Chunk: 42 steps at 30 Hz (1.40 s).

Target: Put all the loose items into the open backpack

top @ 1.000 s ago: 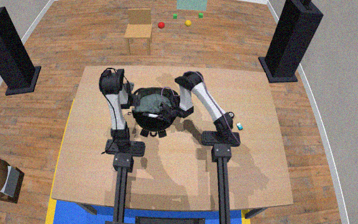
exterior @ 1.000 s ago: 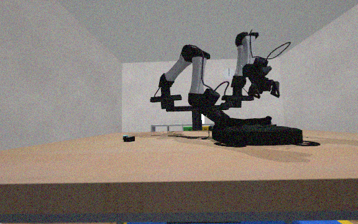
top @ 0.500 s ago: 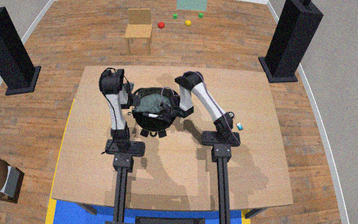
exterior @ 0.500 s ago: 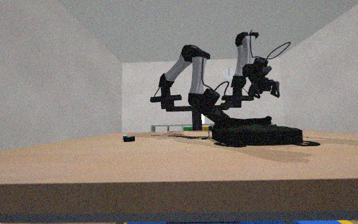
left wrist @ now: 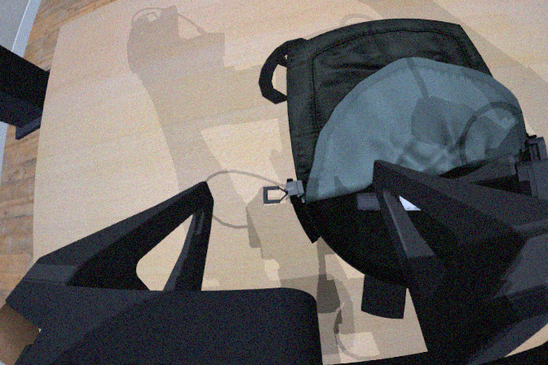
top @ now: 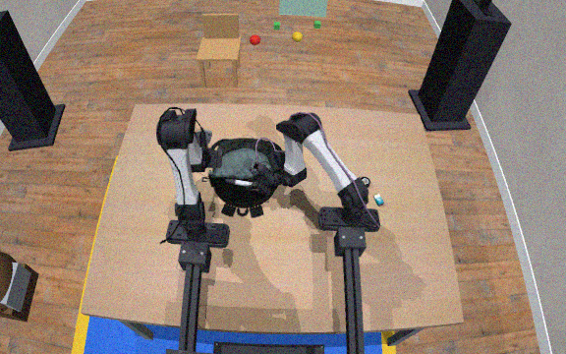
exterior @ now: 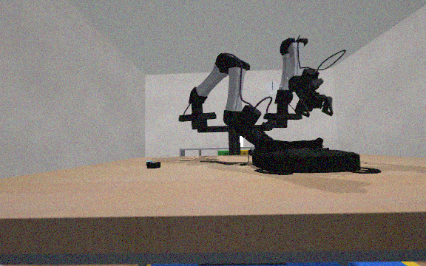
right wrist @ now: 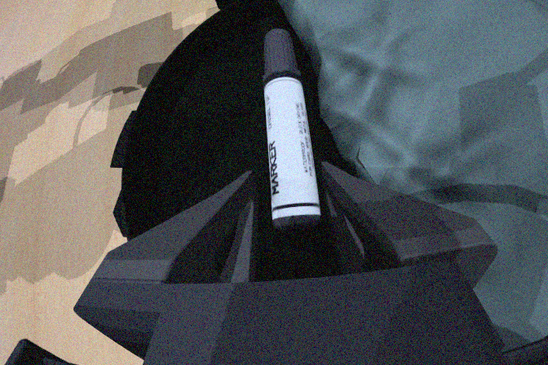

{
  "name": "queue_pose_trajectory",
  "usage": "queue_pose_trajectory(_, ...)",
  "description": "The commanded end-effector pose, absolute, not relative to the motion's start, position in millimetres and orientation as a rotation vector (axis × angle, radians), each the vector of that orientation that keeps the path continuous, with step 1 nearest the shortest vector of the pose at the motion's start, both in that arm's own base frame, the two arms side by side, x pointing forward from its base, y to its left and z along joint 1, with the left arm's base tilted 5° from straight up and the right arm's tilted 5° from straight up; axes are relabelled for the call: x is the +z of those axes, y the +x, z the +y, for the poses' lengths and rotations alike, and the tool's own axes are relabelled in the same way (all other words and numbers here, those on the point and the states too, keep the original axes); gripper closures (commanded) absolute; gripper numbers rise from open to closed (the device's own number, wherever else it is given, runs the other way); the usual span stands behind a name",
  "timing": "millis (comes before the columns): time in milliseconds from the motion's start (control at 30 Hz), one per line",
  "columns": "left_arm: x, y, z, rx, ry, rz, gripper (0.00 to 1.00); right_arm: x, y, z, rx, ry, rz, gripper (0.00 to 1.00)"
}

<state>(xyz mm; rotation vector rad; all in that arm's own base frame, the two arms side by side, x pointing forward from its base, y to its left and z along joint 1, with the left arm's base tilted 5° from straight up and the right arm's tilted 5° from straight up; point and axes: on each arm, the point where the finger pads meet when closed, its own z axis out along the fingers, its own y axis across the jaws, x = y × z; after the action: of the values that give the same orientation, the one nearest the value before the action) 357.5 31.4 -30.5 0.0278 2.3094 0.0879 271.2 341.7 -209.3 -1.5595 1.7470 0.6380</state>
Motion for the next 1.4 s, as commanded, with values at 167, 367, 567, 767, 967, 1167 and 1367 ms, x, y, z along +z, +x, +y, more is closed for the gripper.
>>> queue_pose_trajectory(167, -23.1, 361.2, 30.7, 0.080, 0.040, 2.285, 0.10, -180.5, 277.4, 353.0, 0.633, -1.548, 1.712, 0.63)
queue_pose_trajectory(367, -23.1, 361.2, 30.7, 0.080, 0.040, 2.285, 0.10, -170.7, 276.8, 352.8, 0.631, -1.546, 1.714, 0.63)
queue_pose_trajectory(567, -23.1, 361.2, 30.7, 0.080, 0.040, 2.285, 0.10, -163.0, 278.5, 354.1, 0.629, -1.543, 1.709, 0.63)
queue_pose_trajectory(767, -23.1, 361.2, 30.7, 0.080, 0.040, 2.285, 0.10, -171.5, 275.4, 350.8, 0.637, -1.550, 1.715, 0.21)
queue_pose_trajectory(967, -23.1, 361.2, 30.7, 0.080, 0.040, 2.285, 0.10, -171.5, 275.4, 350.8, 0.637, -1.550, 1.715, 0.21)
queue_pose_trajectory(1167, -23.1, 361.2, 30.7, 0.080, 0.040, 2.285, 0.10, -159.6, 277.7, 344.8, 0.633, -1.547, 1.708, 0.21)
queue_pose_trajectory(1367, -23.1, 361.2, 30.7, 0.080, 0.040, 2.285, 0.10, -149.5, 273.7, 332.1, 0.638, -1.549, 1.706, 0.21)
